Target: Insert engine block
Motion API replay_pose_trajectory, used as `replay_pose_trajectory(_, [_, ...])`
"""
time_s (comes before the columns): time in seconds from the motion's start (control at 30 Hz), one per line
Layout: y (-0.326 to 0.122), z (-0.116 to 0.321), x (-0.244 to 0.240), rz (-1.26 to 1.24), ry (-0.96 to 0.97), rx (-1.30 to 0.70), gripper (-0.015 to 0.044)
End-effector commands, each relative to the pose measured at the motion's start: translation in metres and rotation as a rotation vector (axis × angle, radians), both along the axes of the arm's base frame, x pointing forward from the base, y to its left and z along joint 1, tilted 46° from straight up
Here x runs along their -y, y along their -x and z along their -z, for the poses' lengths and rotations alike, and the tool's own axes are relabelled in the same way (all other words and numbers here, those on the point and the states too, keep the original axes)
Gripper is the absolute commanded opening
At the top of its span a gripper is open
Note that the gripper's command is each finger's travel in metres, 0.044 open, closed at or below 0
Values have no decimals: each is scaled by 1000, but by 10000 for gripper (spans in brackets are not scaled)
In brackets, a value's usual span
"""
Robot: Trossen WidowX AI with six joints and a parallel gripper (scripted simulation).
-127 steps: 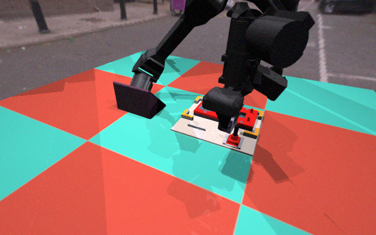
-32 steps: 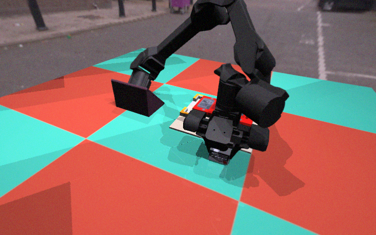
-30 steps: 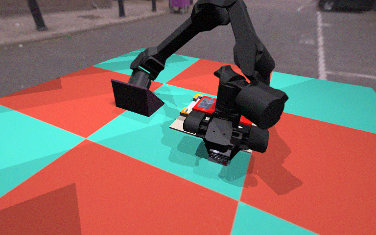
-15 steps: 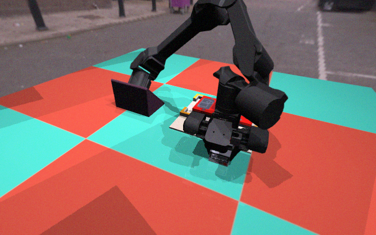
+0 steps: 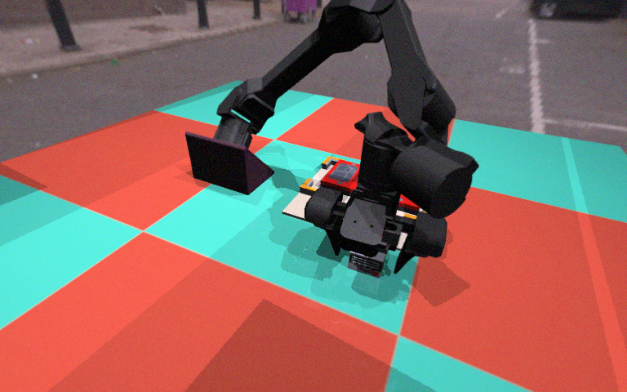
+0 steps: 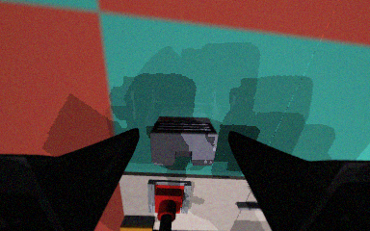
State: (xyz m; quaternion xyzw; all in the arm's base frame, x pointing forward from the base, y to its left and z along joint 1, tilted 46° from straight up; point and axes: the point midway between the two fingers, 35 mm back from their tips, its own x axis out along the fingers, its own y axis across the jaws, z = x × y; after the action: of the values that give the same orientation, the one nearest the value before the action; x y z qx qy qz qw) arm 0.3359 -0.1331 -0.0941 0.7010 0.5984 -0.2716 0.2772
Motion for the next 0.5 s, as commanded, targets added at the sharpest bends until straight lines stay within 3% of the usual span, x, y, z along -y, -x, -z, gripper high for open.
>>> replay_pose_trajectory(0.0, [0,-2,2,-3,-2,-1,440])
replay_pose_trajectory(0.47, [5,-29,30,3,-4,-2,440])
